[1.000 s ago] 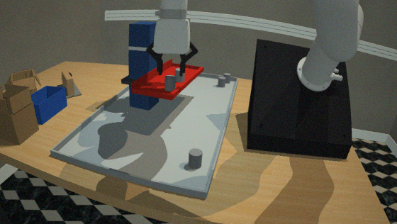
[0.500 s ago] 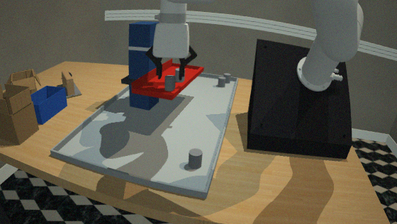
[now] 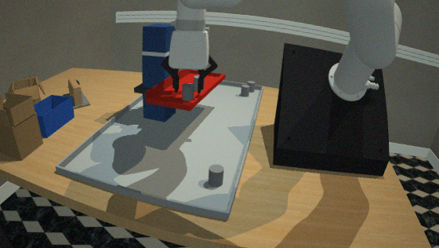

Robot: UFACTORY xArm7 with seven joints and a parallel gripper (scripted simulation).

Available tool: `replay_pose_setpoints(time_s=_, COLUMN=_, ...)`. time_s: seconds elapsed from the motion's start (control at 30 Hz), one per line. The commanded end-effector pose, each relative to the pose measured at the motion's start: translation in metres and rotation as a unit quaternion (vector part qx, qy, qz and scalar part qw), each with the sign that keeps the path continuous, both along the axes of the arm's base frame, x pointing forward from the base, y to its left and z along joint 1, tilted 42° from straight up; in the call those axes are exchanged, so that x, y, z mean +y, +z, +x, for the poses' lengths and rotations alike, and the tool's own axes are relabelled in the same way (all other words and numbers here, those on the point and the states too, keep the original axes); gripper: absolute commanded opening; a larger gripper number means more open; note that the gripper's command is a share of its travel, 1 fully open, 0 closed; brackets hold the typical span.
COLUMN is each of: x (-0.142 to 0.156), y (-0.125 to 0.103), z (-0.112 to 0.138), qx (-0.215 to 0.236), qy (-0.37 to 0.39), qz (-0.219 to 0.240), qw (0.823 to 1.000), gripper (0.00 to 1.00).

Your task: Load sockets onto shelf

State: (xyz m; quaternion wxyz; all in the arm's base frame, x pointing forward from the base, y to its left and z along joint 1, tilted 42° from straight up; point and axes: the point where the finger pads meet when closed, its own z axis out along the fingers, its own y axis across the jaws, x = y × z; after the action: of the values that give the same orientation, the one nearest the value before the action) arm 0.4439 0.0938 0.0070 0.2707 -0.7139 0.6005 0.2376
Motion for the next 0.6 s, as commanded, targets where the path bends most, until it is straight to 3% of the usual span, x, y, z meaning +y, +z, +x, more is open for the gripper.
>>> replay_pose_setpoints(time_s=0.0, x=-0.0004, y=-0.0009, z=0.0014, qx=-0.001, qy=-0.001, qz=-0.001, qw=1.000, gripper=0.61)
replay_pose_setpoints(time_s=0.23, x=-0.0002, y=-0.0010, z=0.0014, qx=-0.001, qy=-0.001, qz=-0.001, qw=1.000, gripper=0.61)
replay_pose_setpoints(time_s=0.27, x=-0.0002, y=-0.0010, z=0.0014, qx=-0.001, qy=-0.001, qz=-0.001, qw=1.000, gripper=0.00)
replay_pose_setpoints(time_s=0.57, x=-0.0002, y=-0.0010, z=0.0014, qx=-0.001, qy=-0.001, qz=-0.001, qw=1.000, gripper=0.00)
